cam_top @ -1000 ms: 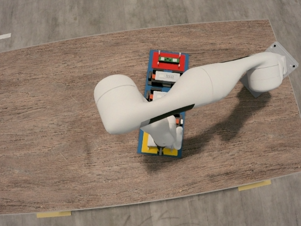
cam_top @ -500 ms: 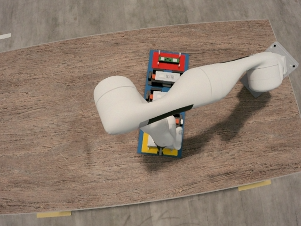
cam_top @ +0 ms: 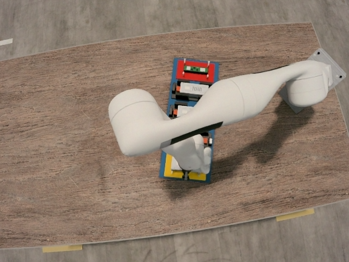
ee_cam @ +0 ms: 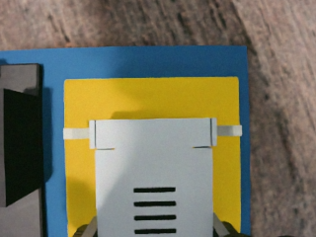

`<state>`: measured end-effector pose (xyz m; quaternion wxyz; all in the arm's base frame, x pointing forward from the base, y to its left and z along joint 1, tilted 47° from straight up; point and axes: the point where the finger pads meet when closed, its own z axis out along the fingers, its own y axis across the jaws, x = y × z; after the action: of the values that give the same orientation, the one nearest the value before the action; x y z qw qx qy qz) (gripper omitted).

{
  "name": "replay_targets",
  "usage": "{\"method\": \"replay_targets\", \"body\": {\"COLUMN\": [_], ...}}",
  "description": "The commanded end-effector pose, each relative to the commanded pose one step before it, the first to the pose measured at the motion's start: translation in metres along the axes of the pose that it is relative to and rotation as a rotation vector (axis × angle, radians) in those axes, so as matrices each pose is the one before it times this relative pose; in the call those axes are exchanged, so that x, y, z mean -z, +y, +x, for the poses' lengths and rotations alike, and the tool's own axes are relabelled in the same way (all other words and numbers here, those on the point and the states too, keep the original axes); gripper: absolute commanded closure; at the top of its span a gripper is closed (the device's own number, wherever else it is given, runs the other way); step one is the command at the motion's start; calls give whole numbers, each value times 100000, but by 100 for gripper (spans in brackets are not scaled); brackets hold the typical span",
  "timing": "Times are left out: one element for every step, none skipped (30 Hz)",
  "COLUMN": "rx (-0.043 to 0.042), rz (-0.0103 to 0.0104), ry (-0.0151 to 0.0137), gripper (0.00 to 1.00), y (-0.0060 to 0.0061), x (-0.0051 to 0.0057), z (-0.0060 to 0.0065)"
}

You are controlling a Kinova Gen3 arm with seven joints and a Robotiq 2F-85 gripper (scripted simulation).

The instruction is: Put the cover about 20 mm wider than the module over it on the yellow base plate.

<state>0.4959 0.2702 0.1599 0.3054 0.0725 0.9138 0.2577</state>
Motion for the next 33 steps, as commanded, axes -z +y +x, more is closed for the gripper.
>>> {"method": "replay_targets", "body": {"rx": [32,0,0,0,0,0,0,0,0,0,-1,0,0,0,0,0,0,0,0,0,0,0,0,0,0,0,0,0,0,0,0,0,0], "rz": [-32,0,0,0,0,0,0,0,0,0,0,0,0,0,0,0,0,0,0,0,0,0,0,0,0,0,0,0,0,0,0,0,0], "ry": [-100,0,0,0,0,0,0,0,0,0,-1,0,0,0,0,0,0,0,0,0,0,0,0,0,0,0,0,-1,0,0,0,0,0], "gripper": [100,100,100,100,100,100,100,100,100,100,100,100,100,100,100,100,100,100,100,100,100,100,100,100,100,100,100,100,100,100,100,100,100], "y": [21,0,0,0,0,0,0,0,0,0,0,0,0,0,0,0,0,0,0,0,0,0,0,0,0,0,0,0,0,0,0,0,0], "x": [-96,-60,-60,0,0,0,0,0,0,0,-50,-50,-50,-50,-50,-50,-50,-50,-50,-50,0,0,0,0,0,0,0,-30,-30,-30,-30,-30,-30], "z": [-43,0,0,0,0,0,0,0,0,0,0,0,0,0,0,0,0,0,0,0,0,0,0,0,0,0,0,0,0,0,0,0,0]}}
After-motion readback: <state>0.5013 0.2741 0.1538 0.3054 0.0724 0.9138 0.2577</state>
